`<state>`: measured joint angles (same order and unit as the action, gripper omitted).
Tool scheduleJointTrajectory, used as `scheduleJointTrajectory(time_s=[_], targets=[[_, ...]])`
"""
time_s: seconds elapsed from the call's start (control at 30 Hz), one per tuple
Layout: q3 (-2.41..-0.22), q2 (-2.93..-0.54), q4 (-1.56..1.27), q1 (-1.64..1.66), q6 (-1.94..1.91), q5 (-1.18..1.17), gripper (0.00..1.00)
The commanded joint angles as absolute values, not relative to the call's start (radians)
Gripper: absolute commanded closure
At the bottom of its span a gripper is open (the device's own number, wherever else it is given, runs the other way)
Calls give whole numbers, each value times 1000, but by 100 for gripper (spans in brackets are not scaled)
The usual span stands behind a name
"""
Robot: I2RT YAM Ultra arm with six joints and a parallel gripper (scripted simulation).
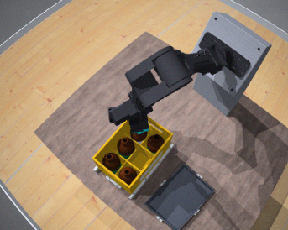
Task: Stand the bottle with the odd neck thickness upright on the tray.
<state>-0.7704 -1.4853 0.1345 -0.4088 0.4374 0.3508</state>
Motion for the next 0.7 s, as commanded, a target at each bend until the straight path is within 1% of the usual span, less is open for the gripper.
scheduleJointTrajectory(time_s=[0.0,0.1,0.13,0.67], targets=[[-794,-1477,153,-402,445,344,39],[-794,-1477,153,-402,445,344,39],[-794,-1477,153,-402,445,344,100],[-794,-1477,153,-410,443,347,100]])
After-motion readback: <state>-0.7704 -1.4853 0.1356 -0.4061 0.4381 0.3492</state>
